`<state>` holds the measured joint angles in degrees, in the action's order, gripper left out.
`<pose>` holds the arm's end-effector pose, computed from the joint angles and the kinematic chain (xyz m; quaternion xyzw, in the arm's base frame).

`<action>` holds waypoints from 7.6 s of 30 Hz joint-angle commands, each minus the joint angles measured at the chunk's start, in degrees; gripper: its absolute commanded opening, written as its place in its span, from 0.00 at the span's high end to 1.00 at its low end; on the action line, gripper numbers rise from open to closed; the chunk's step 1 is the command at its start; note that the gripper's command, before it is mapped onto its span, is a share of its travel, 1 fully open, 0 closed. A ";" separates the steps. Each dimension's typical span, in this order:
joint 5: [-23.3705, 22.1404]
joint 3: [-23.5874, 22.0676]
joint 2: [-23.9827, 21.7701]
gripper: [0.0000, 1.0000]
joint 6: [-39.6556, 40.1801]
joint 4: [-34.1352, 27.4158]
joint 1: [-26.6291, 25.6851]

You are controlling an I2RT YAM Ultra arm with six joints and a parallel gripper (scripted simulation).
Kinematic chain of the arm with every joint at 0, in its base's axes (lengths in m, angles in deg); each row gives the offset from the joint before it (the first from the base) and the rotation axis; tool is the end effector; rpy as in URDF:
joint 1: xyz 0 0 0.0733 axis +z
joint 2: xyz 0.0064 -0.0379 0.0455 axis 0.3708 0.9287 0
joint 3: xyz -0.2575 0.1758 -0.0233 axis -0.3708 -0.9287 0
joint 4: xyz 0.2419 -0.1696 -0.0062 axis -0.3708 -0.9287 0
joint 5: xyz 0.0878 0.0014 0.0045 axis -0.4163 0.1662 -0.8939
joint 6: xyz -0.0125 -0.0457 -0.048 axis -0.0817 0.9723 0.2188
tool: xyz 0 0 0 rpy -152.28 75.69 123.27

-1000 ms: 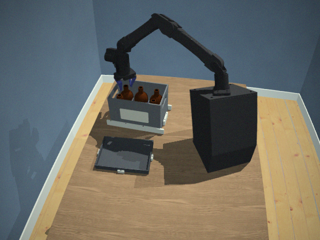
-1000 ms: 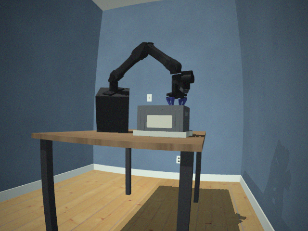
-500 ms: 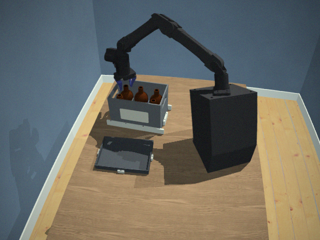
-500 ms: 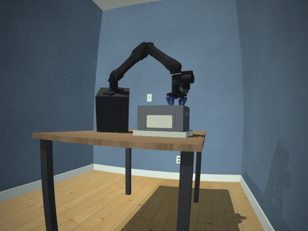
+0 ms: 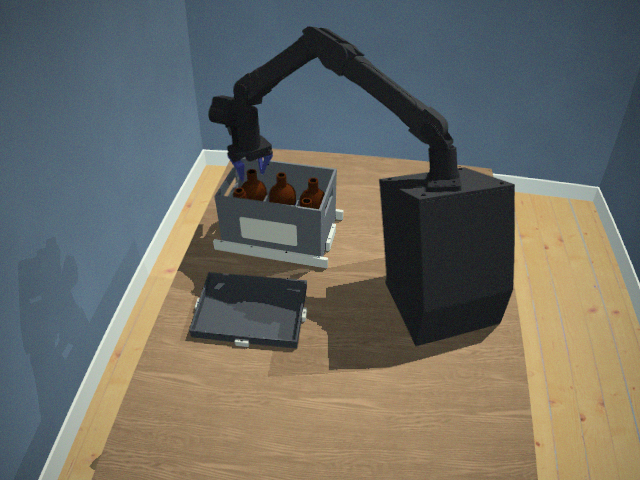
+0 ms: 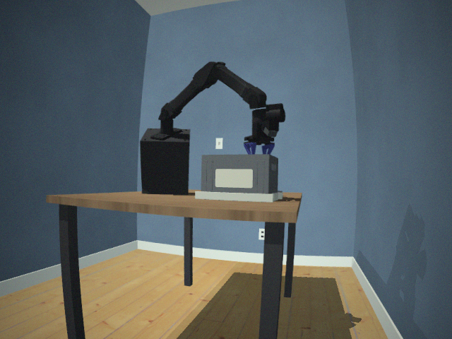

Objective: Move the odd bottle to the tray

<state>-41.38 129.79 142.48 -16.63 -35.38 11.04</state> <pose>0.5453 -0.1205 0.1364 0.3885 0.8966 -0.1378 0.1616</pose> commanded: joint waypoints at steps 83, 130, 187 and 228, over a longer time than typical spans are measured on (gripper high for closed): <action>1.25 5.48 -8.82 1.00 -3.42 -12.94 4.02; 3.44 2.36 -5.78 1.00 -14.17 -10.94 14.12; 3.22 0.93 -3.24 0.39 -13.12 -9.13 12.95; 2.87 0.00 -0.39 0.39 -11.42 -3.44 11.69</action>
<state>-38.71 129.55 142.04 -28.47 -39.92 22.34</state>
